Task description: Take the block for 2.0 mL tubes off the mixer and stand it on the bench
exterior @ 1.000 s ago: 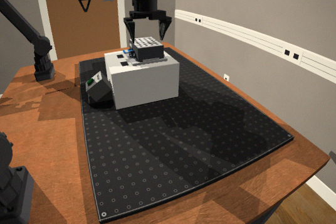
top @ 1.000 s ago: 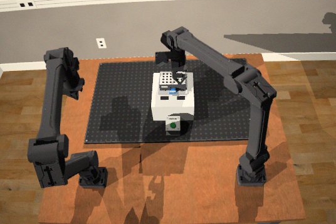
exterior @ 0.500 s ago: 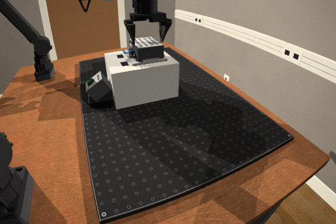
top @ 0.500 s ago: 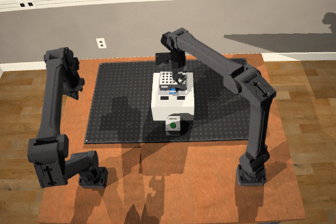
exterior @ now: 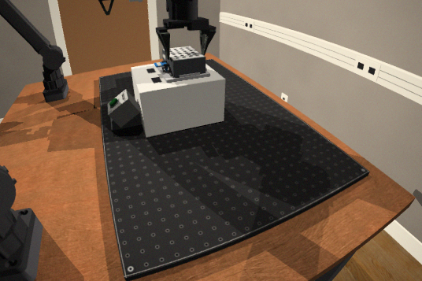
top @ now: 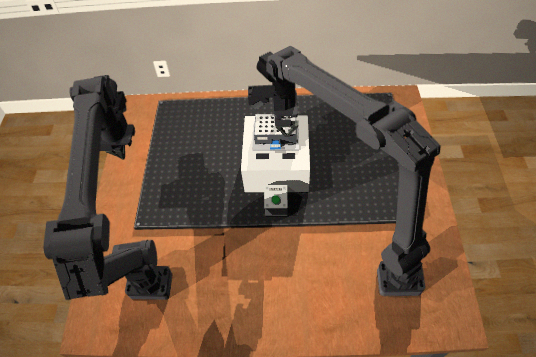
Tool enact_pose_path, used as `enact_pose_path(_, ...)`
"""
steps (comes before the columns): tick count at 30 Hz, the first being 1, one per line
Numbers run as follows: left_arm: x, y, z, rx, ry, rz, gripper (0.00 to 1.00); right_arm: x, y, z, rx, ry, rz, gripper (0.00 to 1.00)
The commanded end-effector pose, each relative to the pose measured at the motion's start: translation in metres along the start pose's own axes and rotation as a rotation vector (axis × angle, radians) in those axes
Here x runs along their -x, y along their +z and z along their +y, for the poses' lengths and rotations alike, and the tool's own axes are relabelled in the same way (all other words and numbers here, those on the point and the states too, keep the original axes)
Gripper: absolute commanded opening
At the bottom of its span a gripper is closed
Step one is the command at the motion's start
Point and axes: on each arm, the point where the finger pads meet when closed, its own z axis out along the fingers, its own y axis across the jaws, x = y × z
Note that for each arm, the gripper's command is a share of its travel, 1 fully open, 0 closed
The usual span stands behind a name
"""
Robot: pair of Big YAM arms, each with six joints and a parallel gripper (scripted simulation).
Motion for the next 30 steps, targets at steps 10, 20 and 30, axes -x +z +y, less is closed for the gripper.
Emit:
enact_pose_path(10, 0.000, -0.003, 0.004, -0.001, -0.011, -0.003, 0.00, -0.001, 0.005, -0.007, -0.009, 0.014, -0.007, 1.00)
enact_pose_path(20, -0.001, -0.003, 0.004, -0.001, -0.012, -0.003, 0.00, 0.001, -0.007, -0.009, -0.038, 0.015, -0.028, 1.00)
enact_pose_path(30, -0.001, -0.004, 0.004, -0.001, -0.012, -0.003, 0.00, -0.001, -0.008, -0.007, -0.045, 0.016, -0.033, 1.00)
